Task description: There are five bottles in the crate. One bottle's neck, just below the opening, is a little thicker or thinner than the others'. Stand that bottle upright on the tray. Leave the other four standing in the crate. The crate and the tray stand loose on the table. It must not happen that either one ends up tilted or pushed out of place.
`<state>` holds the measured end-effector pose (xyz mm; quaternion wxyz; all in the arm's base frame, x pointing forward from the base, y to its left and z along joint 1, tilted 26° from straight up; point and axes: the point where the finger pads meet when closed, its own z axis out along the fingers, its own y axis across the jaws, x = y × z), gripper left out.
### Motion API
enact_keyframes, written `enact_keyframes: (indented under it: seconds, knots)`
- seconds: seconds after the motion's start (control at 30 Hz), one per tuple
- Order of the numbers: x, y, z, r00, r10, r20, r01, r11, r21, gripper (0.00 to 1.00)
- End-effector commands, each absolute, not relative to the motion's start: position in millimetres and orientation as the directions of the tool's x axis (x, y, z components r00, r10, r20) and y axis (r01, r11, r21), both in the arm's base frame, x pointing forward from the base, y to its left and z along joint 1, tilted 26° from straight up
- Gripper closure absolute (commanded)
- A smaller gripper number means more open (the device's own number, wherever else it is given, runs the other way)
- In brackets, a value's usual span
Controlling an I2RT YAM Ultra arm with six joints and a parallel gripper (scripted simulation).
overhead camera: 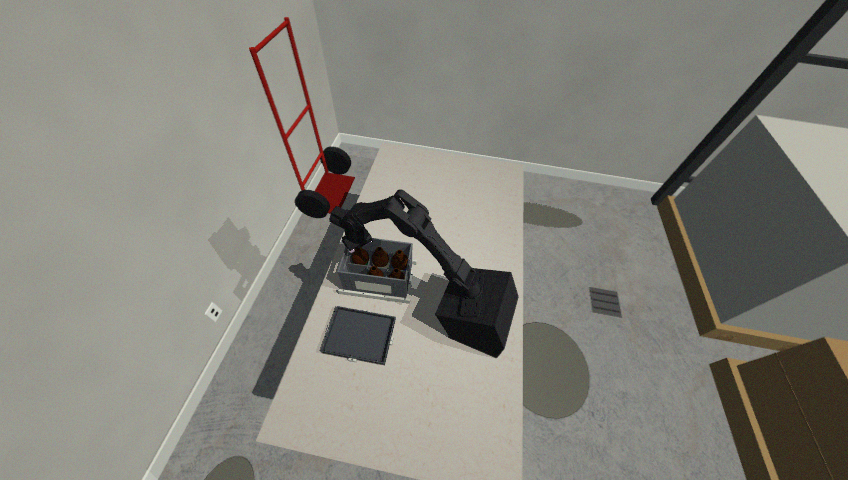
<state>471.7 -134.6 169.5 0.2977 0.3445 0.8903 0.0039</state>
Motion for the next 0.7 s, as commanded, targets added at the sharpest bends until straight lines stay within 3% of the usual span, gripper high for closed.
enact_keyframes:
  seconds: [0.0, 0.07, 0.1, 0.67]
  knots:
    - [474.5, -134.0, 179.1, -0.570, 0.608, -0.553, 0.604, 0.766, 0.220, 0.39]
    - [474.5, -134.0, 179.1, -0.570, 0.608, -0.553, 0.604, 0.766, 0.220, 0.39]
    - [474.5, -134.0, 179.1, -0.570, 0.608, -0.553, 0.604, 0.766, 0.220, 1.00]
    - [473.9, -134.1, 178.7, -0.571, 0.608, -0.552, 0.605, 0.766, 0.217, 1.00]
